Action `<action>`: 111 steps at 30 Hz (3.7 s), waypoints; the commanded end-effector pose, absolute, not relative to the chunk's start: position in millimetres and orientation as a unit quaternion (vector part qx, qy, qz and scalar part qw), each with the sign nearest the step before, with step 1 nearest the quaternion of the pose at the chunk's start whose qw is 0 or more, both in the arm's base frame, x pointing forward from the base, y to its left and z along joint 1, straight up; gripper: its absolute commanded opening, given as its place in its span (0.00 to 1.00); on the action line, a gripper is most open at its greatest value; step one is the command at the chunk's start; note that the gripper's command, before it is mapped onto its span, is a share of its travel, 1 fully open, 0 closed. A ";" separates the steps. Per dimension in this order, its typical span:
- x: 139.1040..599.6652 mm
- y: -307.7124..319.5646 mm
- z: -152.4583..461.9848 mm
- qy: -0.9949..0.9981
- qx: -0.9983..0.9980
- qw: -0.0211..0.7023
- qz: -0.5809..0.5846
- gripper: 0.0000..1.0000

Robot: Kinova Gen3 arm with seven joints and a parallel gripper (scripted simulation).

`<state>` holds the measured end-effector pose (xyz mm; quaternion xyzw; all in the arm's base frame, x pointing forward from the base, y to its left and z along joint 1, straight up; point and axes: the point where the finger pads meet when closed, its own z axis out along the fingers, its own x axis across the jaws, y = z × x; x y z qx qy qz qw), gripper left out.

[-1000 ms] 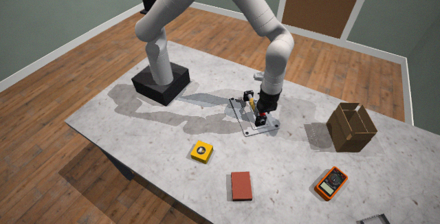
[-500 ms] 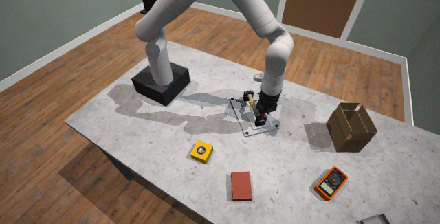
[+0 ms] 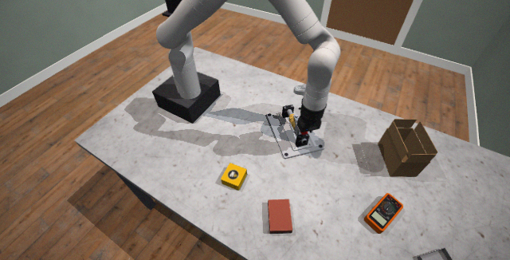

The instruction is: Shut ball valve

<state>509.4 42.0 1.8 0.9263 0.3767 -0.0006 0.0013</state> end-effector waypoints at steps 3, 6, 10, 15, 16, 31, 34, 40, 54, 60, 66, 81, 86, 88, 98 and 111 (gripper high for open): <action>510.4 44.4 0.8 0.377 0.926 0.000 0.002 1.00; 510.4 44.4 0.8 0.377 0.926 0.000 0.002 1.00; 510.4 44.4 0.8 0.377 0.926 0.000 0.002 1.00; 510.4 44.4 0.8 0.377 0.926 0.000 0.002 1.00; 510.4 44.4 0.8 0.377 0.926 0.000 0.002 1.00; 510.4 44.4 0.8 0.377 0.926 0.000 0.002 0.00; 510.4 44.4 0.8 0.377 0.926 0.000 0.002 0.00; 510.7 44.5 0.9 0.377 0.926 0.000 0.003 0.00; 510.7 44.5 0.9 0.377 0.926 0.000 0.003 0.00; 510.7 44.5 0.9 0.377 0.926 0.000 0.003 0.00; 510.7 44.5 0.9 0.377 0.926 0.000 0.003 0.00; 510.7 44.5 0.9 0.377 0.926 0.000 0.003 0.00; 510.7 44.5 0.9 0.377 0.926 0.000 0.003 0.00; 510.7 44.5 0.9 0.377 0.926 0.000 0.003 0.00; 508.7 43.1 1.6 0.365 0.931 0.000 0.003 0.00; 503.7 39.5 2.5 0.323 0.946 -0.002 0.002 0.00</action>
